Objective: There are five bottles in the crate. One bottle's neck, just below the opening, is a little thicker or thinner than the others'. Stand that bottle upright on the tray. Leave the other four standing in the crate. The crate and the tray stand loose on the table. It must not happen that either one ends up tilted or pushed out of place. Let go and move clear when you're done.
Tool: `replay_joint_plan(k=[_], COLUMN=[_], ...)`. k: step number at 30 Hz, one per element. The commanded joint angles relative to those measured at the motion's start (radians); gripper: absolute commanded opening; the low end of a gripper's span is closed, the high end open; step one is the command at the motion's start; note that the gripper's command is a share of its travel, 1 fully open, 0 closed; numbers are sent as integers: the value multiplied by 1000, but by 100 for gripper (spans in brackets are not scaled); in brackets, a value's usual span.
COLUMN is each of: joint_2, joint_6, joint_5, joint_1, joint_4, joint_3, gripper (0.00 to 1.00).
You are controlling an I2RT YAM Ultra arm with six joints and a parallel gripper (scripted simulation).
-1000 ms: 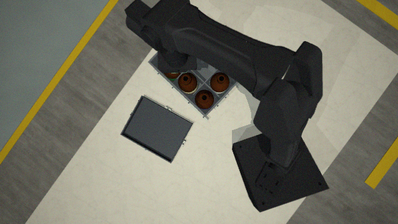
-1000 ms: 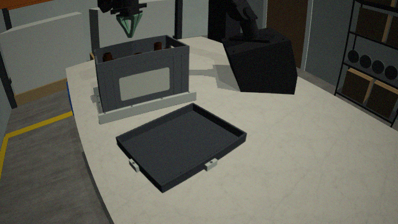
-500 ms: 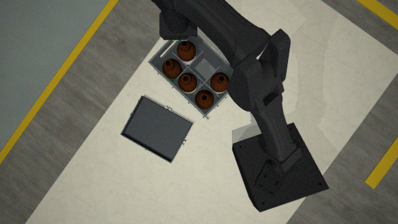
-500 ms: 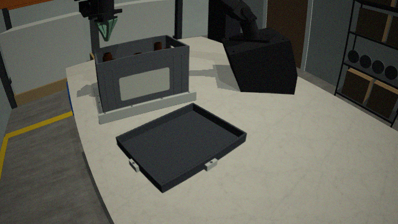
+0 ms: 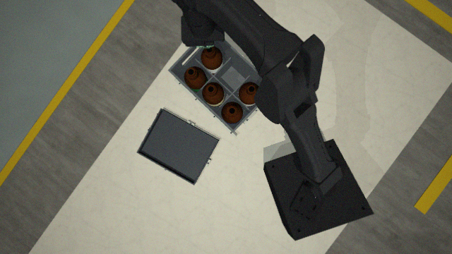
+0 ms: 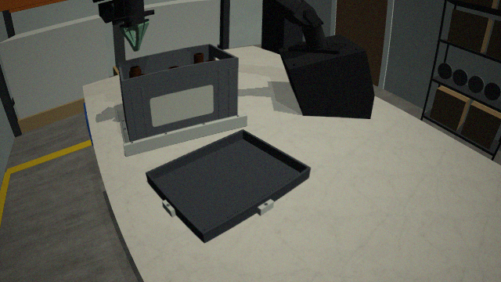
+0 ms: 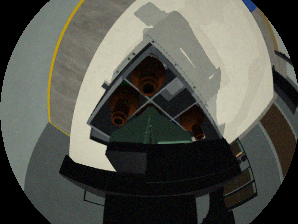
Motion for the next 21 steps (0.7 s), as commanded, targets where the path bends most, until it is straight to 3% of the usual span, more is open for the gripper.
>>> replay_joint_plan(k=[1, 10, 11, 21], joint_2=[-21, -20, -61, -59], joint_6=[-5, -5, 4, 4], joint_5=[1, 1, 13, 13], joint_1=[12, 12, 7, 7], joint_4=[-12, -13, -5, -6], joint_3=[44, 45, 35, 39], gripper=[0, 0, 61, 61])
